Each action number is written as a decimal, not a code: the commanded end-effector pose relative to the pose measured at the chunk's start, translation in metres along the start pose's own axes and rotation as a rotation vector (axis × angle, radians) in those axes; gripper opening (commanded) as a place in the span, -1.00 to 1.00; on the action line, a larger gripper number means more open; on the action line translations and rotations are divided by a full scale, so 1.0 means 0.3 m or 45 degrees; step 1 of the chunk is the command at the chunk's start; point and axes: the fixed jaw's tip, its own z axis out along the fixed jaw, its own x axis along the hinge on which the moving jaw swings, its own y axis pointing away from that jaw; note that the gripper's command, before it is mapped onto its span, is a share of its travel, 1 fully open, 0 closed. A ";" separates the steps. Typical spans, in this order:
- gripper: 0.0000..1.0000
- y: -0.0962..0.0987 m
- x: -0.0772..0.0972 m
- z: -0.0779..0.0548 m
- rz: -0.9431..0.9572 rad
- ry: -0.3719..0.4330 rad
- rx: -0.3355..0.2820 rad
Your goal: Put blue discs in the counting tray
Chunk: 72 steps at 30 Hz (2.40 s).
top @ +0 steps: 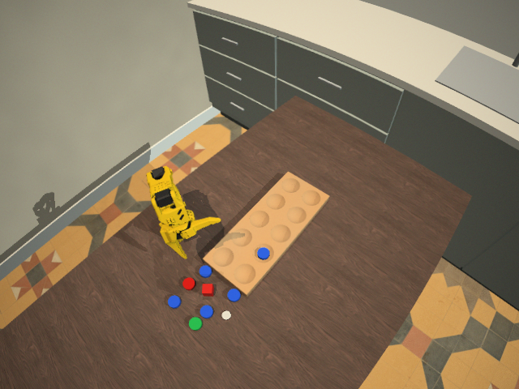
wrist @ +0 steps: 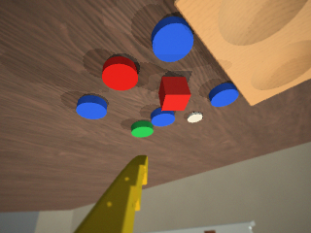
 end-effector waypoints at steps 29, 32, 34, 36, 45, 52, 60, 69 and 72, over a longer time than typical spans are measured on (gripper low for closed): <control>1.00 -0.101 -0.142 -0.035 -0.346 0.022 0.075; 1.00 -0.101 -0.142 -0.035 -0.346 0.022 0.075; 1.00 -0.097 -0.168 -0.011 -0.347 0.001 0.074; 1.00 -0.097 -0.168 -0.011 -0.347 0.001 0.074; 1.00 -0.097 -0.168 -0.011 -0.347 0.001 0.074; 1.00 -0.097 -0.168 -0.011 -0.347 0.001 0.074; 1.00 -0.097 -0.168 -0.011 -0.347 0.001 0.074; 1.00 -0.097 -0.168 -0.011 -0.347 0.001 0.074; 1.00 -0.097 -0.168 -0.011 -0.347 0.001 0.074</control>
